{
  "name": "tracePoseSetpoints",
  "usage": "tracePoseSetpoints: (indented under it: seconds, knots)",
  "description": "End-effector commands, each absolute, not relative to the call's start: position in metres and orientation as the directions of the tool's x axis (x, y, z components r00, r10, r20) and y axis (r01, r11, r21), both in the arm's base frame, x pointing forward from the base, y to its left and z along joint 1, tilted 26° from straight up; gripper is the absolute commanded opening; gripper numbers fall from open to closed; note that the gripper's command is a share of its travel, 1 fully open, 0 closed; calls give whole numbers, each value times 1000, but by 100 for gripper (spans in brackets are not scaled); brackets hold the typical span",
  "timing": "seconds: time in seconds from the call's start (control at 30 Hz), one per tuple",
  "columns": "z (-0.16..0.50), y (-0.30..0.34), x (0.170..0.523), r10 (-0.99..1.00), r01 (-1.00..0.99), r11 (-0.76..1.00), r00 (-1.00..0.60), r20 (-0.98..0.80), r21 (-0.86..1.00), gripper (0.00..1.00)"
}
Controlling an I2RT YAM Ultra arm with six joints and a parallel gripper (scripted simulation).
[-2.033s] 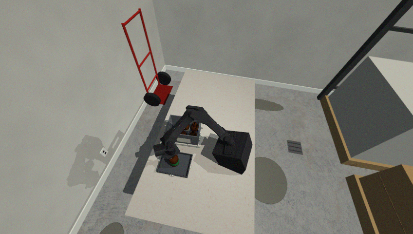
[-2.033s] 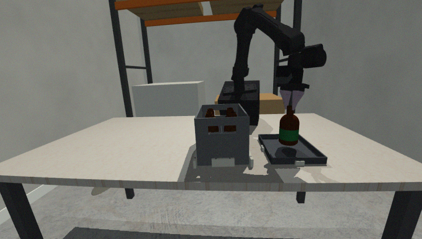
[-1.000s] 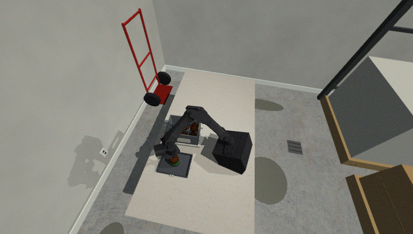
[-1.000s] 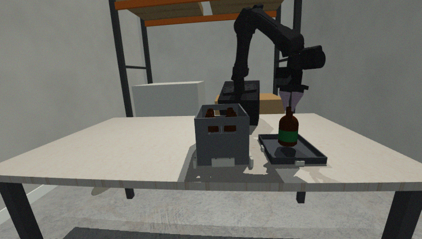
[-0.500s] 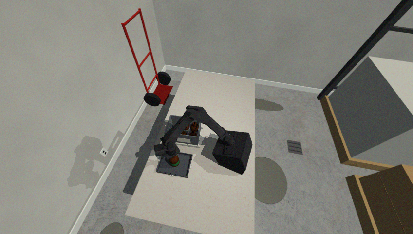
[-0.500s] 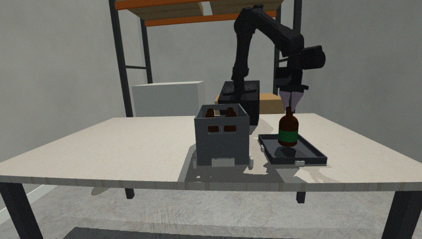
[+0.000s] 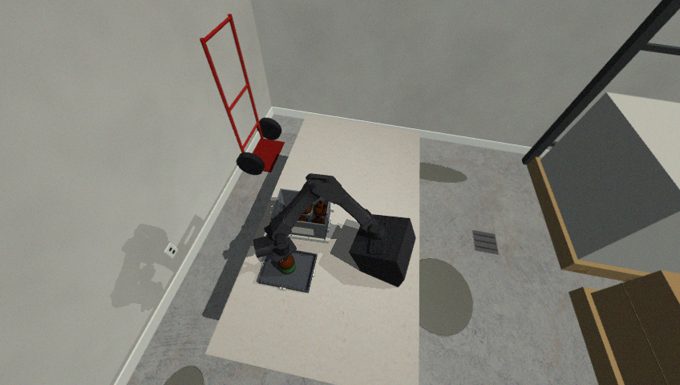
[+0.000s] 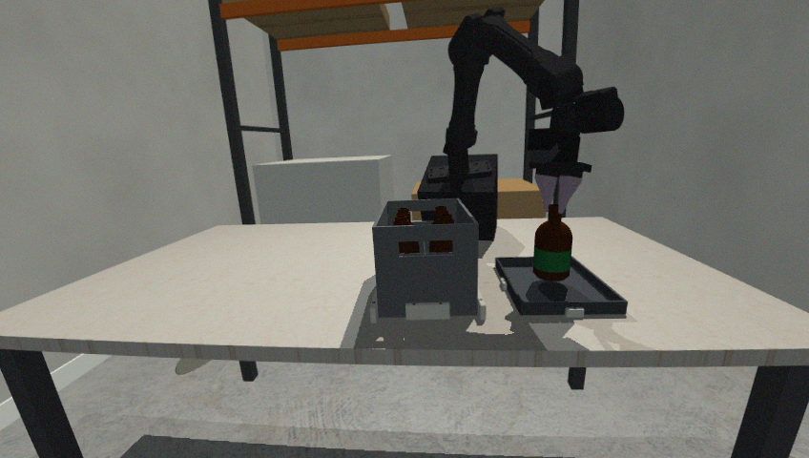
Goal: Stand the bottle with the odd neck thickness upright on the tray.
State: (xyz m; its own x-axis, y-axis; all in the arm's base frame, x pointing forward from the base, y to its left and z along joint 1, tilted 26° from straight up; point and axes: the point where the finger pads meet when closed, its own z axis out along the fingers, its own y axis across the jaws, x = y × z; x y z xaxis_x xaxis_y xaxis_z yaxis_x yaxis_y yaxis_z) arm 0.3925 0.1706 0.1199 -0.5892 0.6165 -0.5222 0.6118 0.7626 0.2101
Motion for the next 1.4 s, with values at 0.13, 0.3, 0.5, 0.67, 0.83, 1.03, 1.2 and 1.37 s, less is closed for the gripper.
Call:
tracePoseSetpoints:
  seconds: [0.13,0.3,0.5,0.67,0.83,1.03,1.2,1.37]
  knots:
    - [135,171,394,618,600,763,-570,-541,239,0]
    - [135,171,394,618,600,763,-570,-541,239,0]
    - [135,171,394,618,600,763,-570,-541,239,0]
    - [135,171,394,618,600,763,-570,-541,239,0]
    - [134,171,395,618,600,763,-570,-542,240,0]
    - [130,169,395,617,602,763,-571,-541,235,0]
    - [130,169,396,617,604,762,-571,-541,232,0]
    - [120,170,395,609,604,768,-583,-538,213,0]
